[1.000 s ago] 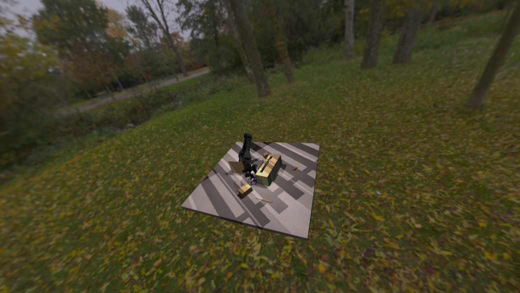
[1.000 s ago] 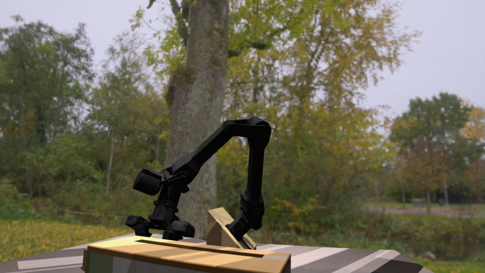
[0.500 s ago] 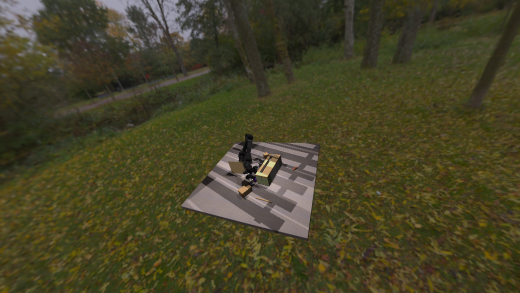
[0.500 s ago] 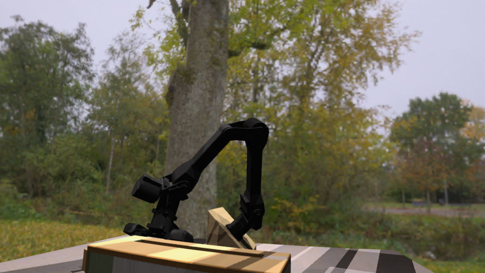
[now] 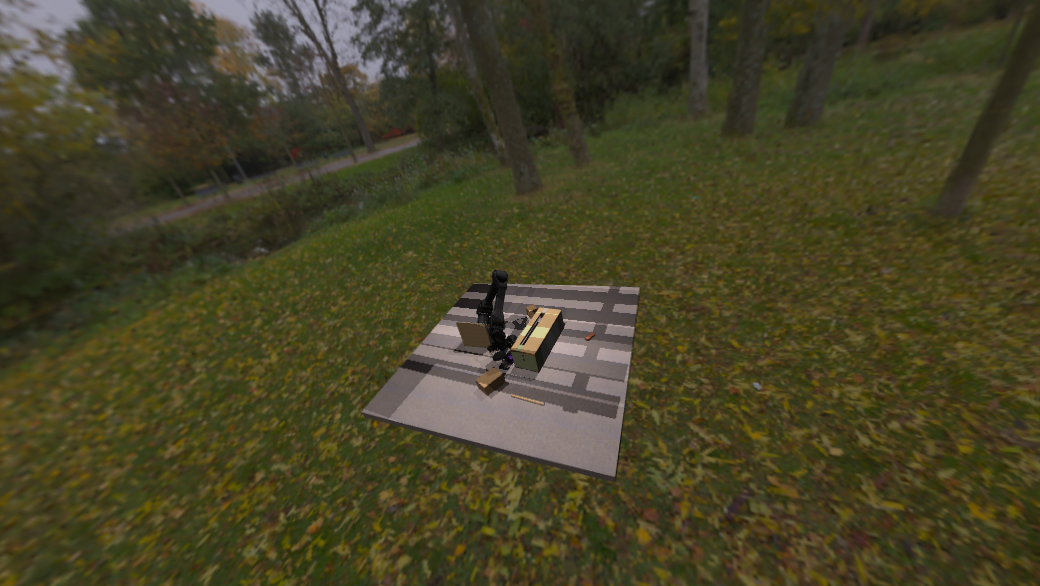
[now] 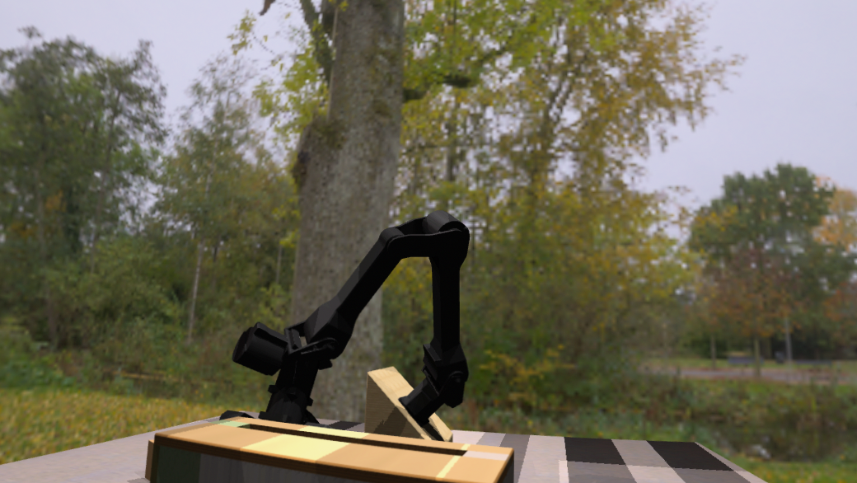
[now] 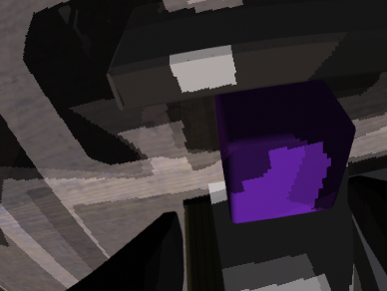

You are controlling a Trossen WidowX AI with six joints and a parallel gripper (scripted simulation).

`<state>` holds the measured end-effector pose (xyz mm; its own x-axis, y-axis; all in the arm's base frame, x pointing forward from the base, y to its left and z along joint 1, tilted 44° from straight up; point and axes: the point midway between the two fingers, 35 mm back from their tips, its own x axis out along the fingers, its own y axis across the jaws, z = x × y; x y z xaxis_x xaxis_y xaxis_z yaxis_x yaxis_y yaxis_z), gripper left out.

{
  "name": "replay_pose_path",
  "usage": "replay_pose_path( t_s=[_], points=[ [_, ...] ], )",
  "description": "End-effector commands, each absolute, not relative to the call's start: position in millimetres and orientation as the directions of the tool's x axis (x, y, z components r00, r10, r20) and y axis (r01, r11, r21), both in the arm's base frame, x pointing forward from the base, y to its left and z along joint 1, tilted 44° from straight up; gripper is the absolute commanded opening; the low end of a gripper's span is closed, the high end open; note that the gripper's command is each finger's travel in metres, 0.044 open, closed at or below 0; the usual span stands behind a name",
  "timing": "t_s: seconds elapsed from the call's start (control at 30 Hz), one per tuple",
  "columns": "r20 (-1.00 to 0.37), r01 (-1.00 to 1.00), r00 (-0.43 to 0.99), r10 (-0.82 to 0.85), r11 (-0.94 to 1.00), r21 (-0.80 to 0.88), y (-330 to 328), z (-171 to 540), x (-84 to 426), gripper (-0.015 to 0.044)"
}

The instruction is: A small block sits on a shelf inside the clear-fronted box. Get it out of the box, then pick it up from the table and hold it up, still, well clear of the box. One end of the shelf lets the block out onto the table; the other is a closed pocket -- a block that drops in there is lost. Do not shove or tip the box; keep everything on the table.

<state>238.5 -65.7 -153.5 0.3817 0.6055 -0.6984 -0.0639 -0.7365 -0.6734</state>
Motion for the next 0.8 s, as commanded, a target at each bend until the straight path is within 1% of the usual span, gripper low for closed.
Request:
replay_pose_path(
  t_s=[0.0, 0.2, 0.43, 0.53, 0.63, 0.77],
  points=[
    [-0.693, -0.073, 0.374, 0.616, -0.726, -0.684, -57, -158, 234, 0.0285],
    [-0.692, -0.072, 0.374, 0.617, -0.725, -0.685, -51, -162, 233, 0.0285],
    [-0.692, -0.072, 0.374, 0.617, -0.725, -0.685, -51, -162, 233, 0.0101],
    [-0.692, -0.072, 0.374, 0.617, -0.725, -0.685, -51, -162, 233, 0.0081],
    [-0.693, -0.072, 0.375, 0.616, -0.726, -0.684, -57, -158, 234, 0.0003],
    [-0.695, -0.070, 0.376, 0.613, -0.729, -0.681, -73, -144, 237, 0.0000]
  ],
)
